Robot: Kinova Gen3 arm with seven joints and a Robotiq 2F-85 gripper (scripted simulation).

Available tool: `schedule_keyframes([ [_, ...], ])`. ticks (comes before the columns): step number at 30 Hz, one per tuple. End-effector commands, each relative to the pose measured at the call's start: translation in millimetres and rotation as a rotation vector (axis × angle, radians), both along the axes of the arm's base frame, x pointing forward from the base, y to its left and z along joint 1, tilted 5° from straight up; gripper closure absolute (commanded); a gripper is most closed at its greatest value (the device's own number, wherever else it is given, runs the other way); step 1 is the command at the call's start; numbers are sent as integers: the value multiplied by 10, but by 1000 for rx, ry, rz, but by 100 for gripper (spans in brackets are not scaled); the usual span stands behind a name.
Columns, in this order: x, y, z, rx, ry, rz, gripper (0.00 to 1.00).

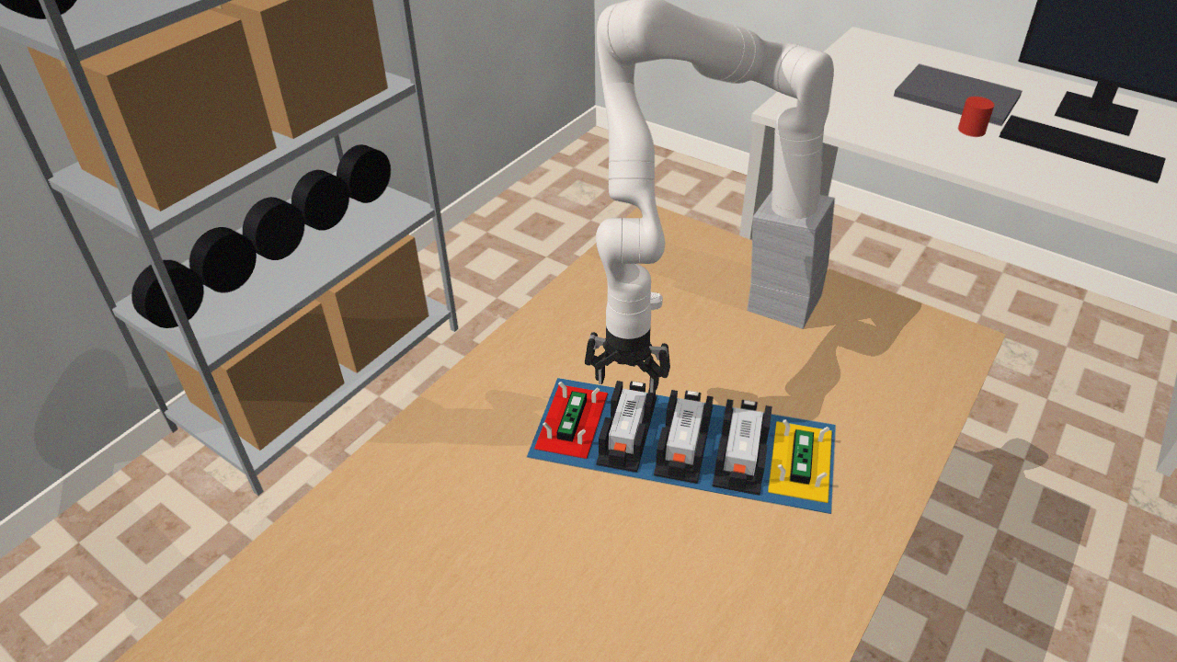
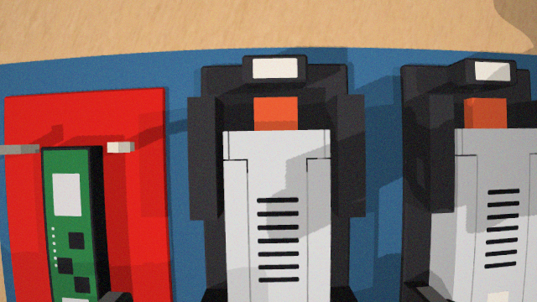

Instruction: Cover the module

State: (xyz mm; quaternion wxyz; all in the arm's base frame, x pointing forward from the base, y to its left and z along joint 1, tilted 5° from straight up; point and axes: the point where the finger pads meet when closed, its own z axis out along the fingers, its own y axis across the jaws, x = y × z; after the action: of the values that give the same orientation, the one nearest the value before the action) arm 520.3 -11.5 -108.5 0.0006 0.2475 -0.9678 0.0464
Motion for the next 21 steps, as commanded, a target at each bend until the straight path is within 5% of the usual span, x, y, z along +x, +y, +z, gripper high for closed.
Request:
schedule_keyframes([
  [1,3,8,-5,0,-2,0,0],
  [21,-8,17,-167,0,-2,0,0],
])
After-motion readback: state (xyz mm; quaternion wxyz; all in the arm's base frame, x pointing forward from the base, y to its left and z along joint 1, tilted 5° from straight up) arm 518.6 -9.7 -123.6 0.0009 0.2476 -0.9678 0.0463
